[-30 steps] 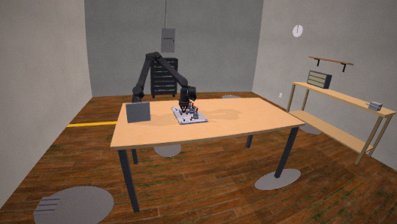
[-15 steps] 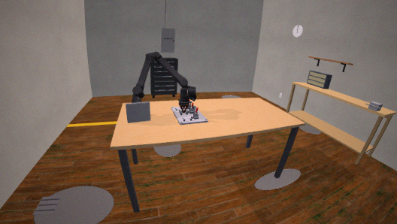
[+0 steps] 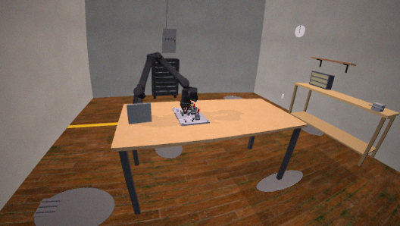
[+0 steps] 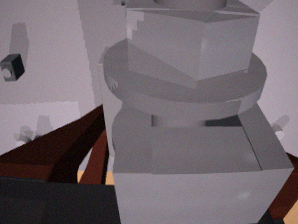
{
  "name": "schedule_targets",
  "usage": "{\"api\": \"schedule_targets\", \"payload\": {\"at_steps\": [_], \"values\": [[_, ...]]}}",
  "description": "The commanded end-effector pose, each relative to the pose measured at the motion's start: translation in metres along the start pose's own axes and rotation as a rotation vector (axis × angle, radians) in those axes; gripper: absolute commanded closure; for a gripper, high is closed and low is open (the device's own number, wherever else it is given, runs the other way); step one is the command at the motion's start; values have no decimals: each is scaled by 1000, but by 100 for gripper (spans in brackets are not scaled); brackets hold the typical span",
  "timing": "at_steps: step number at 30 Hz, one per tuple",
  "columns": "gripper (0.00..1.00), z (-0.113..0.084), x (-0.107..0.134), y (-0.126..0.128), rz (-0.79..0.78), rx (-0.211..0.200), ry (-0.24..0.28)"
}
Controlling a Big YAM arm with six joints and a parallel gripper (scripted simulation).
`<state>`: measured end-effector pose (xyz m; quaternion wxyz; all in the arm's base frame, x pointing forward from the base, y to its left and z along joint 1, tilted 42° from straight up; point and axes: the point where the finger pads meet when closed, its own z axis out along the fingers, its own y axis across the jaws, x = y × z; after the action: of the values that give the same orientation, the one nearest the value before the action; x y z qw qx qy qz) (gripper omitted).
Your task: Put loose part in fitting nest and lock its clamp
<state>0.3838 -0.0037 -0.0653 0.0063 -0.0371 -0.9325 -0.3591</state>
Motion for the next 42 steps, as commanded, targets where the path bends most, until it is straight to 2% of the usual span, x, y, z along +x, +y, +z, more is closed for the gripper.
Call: {"api": "schedule_targets", "payload": {"at_steps": [1,42], "values": [[100,2,-2,-1,2,-1,-9],[100,3,1,2,-5,1,-14]]}}
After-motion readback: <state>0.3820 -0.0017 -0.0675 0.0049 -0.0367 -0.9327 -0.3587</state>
